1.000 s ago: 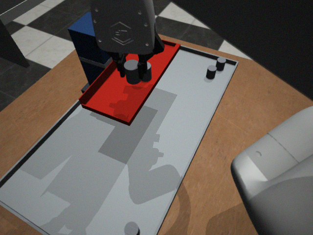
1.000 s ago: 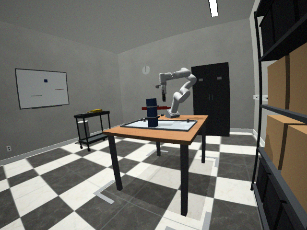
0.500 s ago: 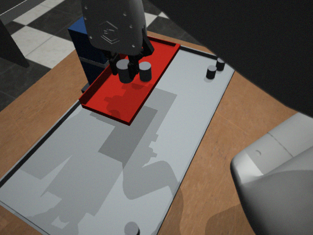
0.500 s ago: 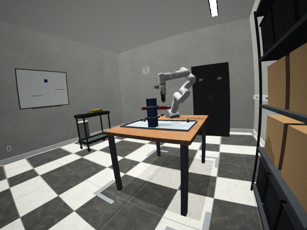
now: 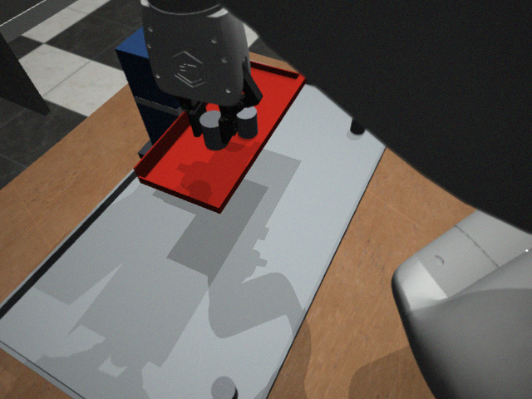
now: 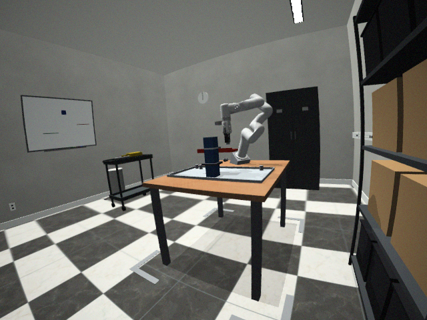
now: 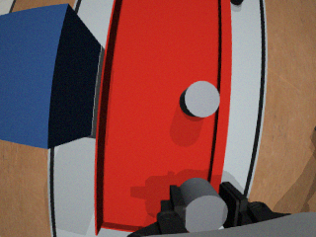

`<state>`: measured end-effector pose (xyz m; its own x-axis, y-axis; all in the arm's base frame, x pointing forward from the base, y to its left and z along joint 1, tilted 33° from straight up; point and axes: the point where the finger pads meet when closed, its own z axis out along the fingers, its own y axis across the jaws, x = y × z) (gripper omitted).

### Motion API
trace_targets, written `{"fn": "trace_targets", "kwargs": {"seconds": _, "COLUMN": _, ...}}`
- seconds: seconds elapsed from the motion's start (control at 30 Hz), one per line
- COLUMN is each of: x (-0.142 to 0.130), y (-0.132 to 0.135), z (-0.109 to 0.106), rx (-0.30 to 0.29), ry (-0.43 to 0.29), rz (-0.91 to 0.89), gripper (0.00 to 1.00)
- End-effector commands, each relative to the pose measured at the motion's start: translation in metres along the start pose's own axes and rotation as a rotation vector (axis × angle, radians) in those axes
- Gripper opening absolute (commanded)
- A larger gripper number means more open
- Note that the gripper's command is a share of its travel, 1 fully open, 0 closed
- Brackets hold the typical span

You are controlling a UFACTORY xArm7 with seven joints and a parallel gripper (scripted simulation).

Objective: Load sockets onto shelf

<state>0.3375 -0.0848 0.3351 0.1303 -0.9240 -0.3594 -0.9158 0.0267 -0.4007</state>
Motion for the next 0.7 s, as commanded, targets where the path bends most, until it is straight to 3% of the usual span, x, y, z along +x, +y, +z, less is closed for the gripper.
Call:
{"fn": "trace_targets", "kwargs": {"seconds": 0.0, "x": 0.0, "y": -0.001, "z": 0.011, "rx": 0.004, "ry": 0.002, "rz": 0.0, "gripper": 0.0}}
{"fn": "trace_targets", "kwargs": {"seconds": 0.67, "x": -0.001, "y": -0.001, "z": 0.028, "rx": 0.004, "ry": 0.002, "rz": 0.0, "gripper": 0.0}}
